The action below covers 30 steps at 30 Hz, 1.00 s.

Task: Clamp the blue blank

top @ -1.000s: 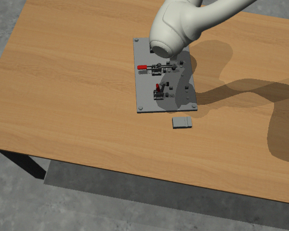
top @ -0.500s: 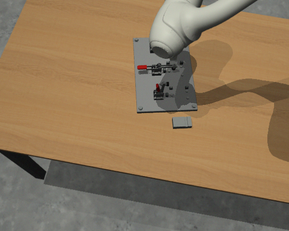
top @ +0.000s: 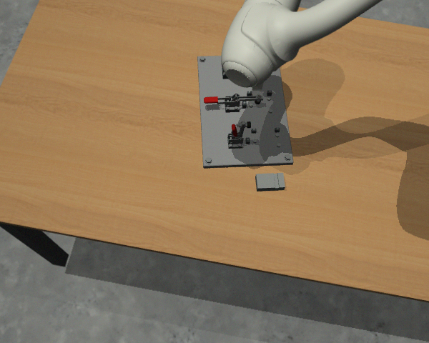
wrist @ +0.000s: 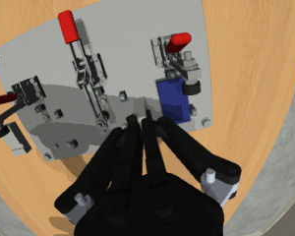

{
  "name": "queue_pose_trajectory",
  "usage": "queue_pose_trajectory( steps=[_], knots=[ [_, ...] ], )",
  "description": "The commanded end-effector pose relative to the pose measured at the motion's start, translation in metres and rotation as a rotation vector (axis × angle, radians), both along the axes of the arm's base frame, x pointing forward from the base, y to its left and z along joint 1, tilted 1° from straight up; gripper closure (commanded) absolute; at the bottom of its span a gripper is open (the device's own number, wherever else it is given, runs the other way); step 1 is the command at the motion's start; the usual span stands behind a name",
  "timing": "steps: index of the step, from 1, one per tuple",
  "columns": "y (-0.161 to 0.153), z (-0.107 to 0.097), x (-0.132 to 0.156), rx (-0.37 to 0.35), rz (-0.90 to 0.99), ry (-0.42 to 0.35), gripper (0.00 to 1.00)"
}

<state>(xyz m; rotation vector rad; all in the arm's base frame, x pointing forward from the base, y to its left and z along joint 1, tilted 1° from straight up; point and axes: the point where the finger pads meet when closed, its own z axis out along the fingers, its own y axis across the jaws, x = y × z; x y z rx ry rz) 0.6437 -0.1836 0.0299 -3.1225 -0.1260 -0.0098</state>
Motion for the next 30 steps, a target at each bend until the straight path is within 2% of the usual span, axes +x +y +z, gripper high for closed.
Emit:
queue_pose_trajectory(
  steps=[1, 30],
  knots=[
    [0.0009, -0.003, -0.0002, 0.005, -0.005, 0.001, 1.0],
    [-0.007, -0.0031, 0.0004, 0.005, -0.005, 0.001, 1.0]
  ],
)
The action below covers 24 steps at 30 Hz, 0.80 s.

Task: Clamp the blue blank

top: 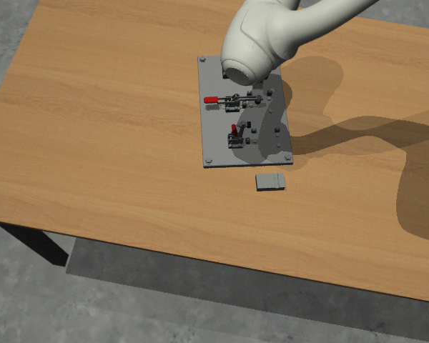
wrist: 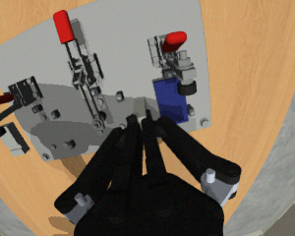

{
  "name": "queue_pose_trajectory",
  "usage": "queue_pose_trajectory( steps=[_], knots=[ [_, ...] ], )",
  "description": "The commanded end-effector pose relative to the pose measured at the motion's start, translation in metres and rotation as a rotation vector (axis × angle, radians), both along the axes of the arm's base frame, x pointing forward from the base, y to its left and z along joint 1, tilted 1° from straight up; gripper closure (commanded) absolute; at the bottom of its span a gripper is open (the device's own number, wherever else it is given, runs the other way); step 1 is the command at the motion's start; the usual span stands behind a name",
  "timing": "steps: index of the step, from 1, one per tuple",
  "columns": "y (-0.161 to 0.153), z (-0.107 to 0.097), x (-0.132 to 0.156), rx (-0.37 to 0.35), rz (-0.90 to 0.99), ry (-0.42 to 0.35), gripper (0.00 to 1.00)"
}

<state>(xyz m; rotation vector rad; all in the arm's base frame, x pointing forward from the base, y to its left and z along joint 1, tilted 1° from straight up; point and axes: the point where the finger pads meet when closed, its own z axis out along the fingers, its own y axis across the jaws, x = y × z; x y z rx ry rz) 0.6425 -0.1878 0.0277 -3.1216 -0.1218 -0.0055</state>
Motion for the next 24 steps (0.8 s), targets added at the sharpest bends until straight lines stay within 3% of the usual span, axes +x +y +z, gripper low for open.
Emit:
queue_pose_trajectory(
  steps=[1, 24],
  knots=[
    [-0.0028, -0.0009, 0.0017, 0.004, -0.002, -0.002, 1.0],
    [-0.0068, -0.001, 0.002, 0.004, -0.002, -0.002, 1.0]
  ],
)
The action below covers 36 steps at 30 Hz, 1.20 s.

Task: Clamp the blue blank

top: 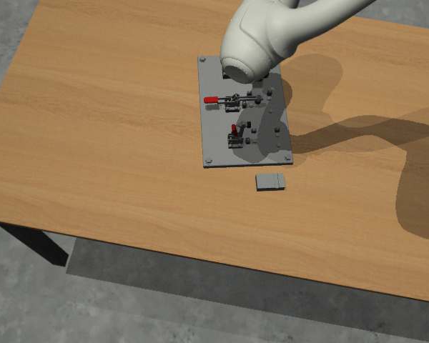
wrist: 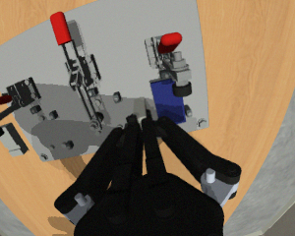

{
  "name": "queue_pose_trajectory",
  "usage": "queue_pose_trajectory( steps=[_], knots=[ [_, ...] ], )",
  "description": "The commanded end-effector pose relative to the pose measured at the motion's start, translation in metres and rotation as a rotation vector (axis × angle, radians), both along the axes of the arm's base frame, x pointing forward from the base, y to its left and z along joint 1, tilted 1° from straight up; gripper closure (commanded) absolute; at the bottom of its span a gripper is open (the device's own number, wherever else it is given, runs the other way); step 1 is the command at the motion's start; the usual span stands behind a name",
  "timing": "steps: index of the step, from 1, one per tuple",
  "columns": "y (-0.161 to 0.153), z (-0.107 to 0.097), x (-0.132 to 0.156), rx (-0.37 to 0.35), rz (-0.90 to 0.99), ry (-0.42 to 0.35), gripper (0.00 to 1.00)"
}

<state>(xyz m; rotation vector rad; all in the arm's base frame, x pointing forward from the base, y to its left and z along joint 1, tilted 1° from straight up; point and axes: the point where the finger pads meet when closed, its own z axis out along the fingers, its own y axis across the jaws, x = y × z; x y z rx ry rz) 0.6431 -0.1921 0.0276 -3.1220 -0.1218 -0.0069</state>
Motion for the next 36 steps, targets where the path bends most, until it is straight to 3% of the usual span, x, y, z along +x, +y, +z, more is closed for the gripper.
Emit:
queue_pose_trajectory(
  steps=[1, 36],
  knots=[
    [-0.0026, -0.0009, 0.0014, 0.004, -0.002, -0.001, 1.0],
    [-0.0105, -0.001, 0.002, 0.004, -0.002, -0.001, 1.0]
  ],
)
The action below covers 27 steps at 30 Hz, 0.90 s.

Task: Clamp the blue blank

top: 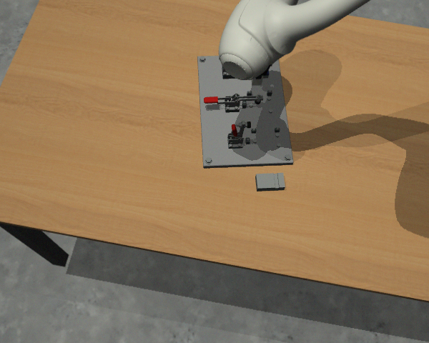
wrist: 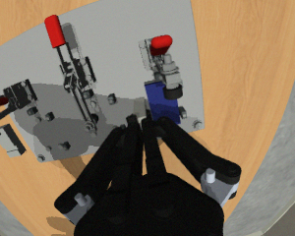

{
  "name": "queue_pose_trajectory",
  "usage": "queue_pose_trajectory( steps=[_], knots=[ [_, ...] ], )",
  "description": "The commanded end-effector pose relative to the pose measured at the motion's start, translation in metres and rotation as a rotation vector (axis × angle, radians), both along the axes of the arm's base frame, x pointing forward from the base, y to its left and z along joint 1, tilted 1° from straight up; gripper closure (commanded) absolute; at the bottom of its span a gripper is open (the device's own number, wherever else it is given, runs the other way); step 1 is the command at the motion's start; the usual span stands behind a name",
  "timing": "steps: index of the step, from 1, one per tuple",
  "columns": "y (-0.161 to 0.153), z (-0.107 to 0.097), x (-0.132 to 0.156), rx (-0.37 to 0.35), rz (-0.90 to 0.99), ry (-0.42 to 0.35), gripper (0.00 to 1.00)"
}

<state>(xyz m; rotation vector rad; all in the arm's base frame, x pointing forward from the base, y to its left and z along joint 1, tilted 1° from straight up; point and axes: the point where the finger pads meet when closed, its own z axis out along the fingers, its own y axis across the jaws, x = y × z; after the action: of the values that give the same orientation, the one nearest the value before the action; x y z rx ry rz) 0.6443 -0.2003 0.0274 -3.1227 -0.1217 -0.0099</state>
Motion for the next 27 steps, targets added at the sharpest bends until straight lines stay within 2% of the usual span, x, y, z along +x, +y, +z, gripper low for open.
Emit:
queue_pose_trajectory(
  steps=[1, 27],
  knots=[
    [-0.0024, -0.0009, 0.0007, 0.005, -0.002, 0.001, 1.0],
    [-0.0102, -0.001, 0.0013, 0.005, -0.002, 0.001, 1.0]
  ],
)
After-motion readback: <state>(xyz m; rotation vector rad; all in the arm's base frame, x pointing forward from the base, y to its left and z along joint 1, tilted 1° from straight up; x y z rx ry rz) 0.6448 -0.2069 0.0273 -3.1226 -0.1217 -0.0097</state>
